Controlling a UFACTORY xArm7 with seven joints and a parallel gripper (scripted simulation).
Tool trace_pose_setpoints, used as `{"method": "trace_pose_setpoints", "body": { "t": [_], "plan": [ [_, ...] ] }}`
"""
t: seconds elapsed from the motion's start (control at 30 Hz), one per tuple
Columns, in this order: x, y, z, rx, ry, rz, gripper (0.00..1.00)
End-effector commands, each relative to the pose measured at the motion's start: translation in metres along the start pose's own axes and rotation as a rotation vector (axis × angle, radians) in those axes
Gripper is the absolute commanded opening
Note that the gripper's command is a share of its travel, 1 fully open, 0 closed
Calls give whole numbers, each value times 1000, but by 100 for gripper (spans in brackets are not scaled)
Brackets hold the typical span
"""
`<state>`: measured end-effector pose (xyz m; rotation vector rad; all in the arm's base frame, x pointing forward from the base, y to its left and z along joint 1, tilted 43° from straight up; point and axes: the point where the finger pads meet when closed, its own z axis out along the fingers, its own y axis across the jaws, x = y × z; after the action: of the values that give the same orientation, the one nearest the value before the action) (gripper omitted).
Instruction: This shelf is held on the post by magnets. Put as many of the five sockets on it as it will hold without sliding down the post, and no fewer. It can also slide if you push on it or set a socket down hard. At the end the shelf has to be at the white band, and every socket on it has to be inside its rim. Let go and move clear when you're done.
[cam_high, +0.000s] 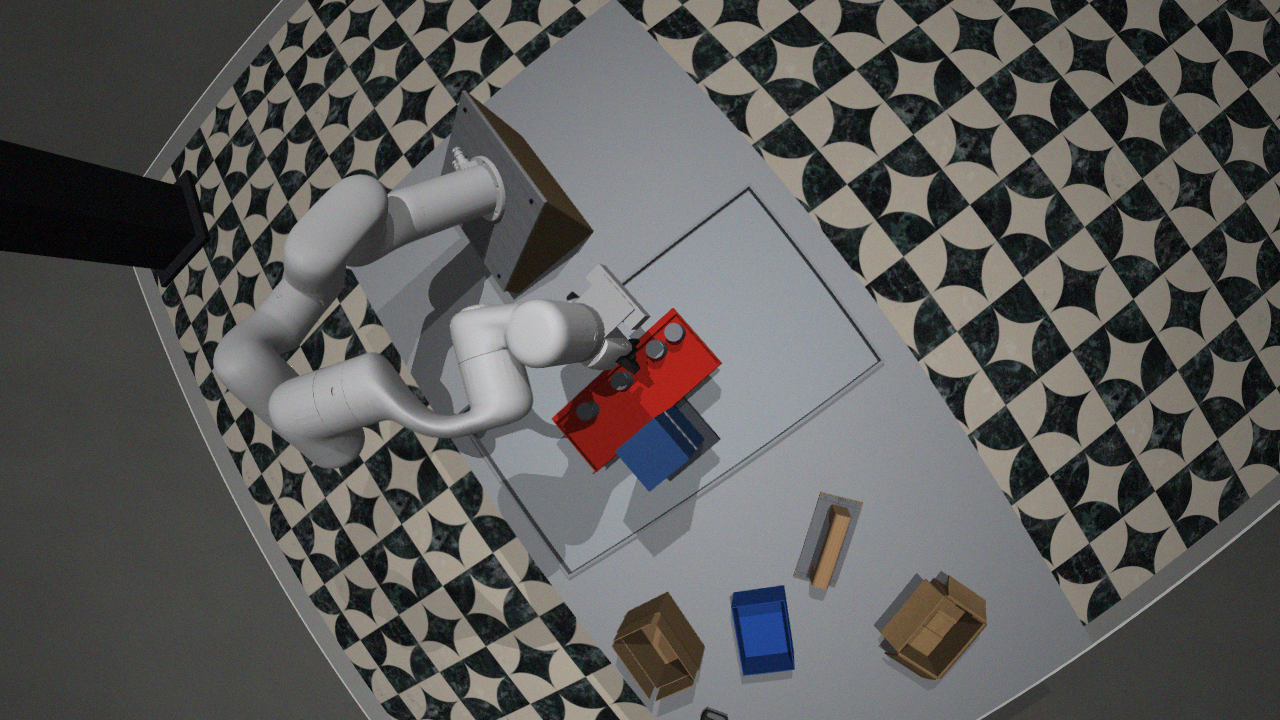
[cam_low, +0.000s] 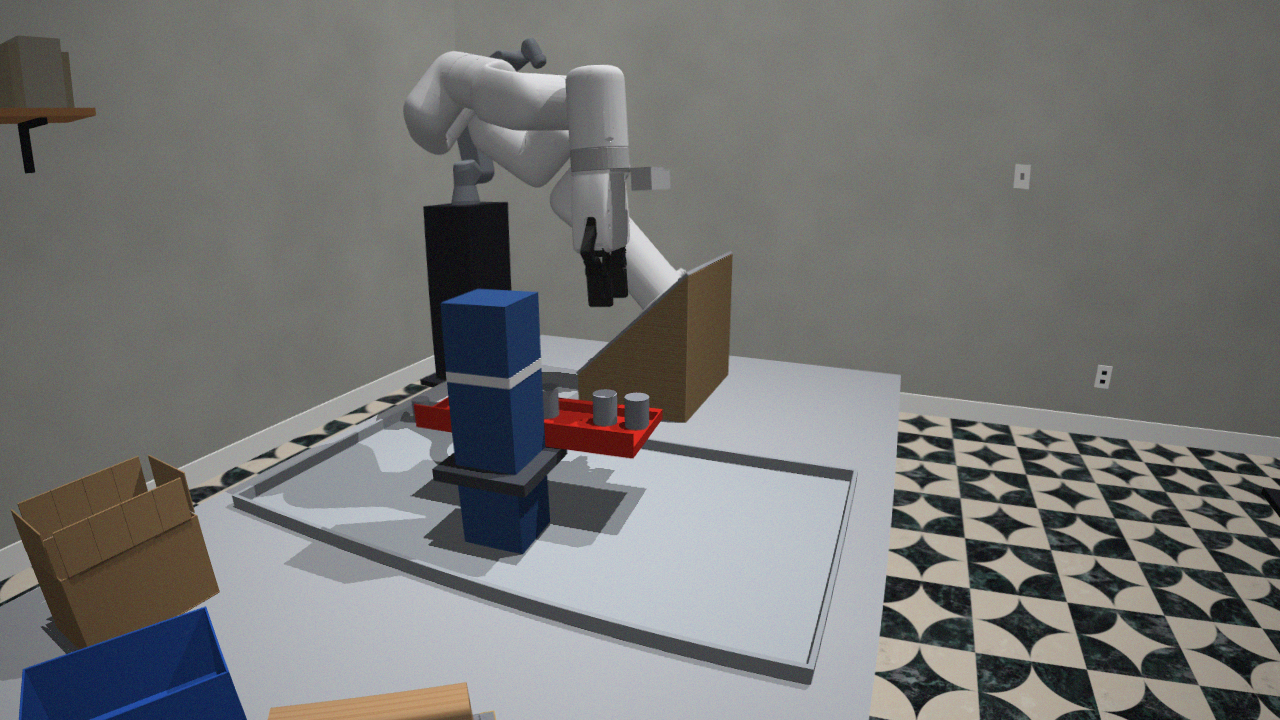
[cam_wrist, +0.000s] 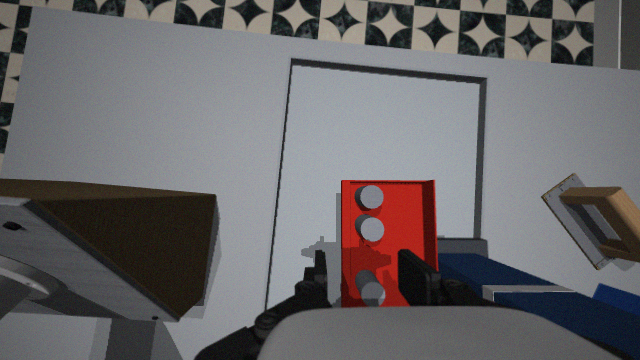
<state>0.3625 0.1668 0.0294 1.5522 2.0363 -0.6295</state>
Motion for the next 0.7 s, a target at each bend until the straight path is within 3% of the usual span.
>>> {"method": "trace_pose_setpoints", "body": {
  "t": [0.0,0.2,0.67],
  "plan": [
    [24,26,23,11,-34,7,61],
    [46,40,54,12,-63,15,61],
    [47,41,56,12,-65,15,61]
  ]
}}
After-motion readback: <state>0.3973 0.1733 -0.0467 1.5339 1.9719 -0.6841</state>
